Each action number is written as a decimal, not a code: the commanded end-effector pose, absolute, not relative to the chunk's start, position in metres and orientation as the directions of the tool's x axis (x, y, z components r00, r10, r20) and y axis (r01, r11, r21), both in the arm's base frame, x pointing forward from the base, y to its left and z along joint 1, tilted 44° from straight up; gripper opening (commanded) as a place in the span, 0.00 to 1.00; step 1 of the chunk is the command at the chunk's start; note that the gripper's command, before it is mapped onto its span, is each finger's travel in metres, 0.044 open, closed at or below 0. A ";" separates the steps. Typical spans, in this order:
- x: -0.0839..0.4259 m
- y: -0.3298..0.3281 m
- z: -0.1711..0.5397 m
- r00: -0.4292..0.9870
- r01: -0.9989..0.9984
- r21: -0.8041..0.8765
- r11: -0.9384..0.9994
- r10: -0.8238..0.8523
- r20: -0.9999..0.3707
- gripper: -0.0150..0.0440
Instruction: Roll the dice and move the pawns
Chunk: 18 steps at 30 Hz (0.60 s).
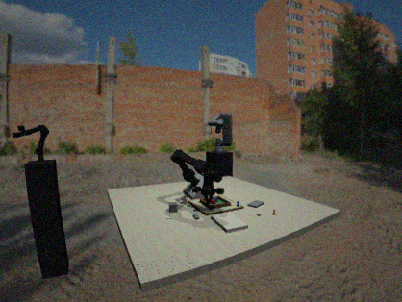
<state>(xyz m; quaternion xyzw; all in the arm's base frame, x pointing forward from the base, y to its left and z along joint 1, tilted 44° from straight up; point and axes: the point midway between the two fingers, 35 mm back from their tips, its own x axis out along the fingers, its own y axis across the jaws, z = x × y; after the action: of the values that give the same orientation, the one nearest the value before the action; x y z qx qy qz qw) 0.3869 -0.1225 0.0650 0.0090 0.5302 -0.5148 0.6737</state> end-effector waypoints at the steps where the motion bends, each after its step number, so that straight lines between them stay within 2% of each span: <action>1: 0.385 -0.133 0.055 -0.096 0.698 -0.542 0.469 -0.688 -0.719 0.25; 18: 0.382 -0.152 0.036 -0.096 0.698 -0.542 0.468 -0.689 -0.718 0.25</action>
<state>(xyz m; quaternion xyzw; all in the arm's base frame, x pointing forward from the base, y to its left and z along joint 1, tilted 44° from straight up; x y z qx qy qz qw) 0.3835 -0.1484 0.0390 0.0081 0.5305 -0.5158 0.6726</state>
